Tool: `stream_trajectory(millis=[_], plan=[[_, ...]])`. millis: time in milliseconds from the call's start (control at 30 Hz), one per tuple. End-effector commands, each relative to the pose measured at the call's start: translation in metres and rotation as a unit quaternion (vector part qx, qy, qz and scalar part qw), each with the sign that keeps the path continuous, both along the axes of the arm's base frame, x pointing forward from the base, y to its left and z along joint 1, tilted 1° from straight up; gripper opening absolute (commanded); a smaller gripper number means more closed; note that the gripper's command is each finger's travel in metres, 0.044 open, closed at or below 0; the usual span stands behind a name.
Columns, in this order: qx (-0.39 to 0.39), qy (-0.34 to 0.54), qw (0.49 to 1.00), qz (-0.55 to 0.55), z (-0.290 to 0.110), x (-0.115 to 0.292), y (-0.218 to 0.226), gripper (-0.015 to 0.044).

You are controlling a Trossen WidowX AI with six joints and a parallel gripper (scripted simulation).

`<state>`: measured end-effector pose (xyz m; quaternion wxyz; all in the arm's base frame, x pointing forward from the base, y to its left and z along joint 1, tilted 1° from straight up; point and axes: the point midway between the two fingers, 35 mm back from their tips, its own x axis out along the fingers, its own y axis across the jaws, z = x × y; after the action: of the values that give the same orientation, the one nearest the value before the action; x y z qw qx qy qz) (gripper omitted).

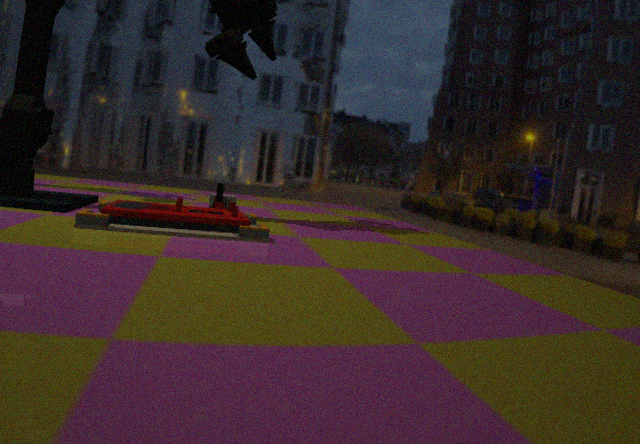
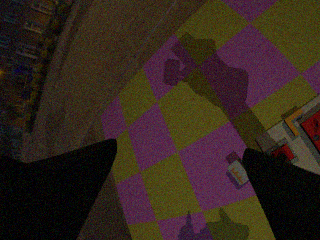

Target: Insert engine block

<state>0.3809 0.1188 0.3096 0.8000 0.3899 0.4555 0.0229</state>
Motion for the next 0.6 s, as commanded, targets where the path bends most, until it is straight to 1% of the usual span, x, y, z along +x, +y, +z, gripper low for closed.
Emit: stream_trajectory(millis=[0, 300, 567], plan=[[0.005, 0.059, 0.998, -0.032, -0.024, 0.003, 0.009, 0.0440], [-0.002, 0.186, 0.977, -0.109, -0.079, -0.001, 0.031, 0.0440], [-0.032, 0.282, 0.940, -0.187, -0.127, -0.013, 0.048, 0.0440]])
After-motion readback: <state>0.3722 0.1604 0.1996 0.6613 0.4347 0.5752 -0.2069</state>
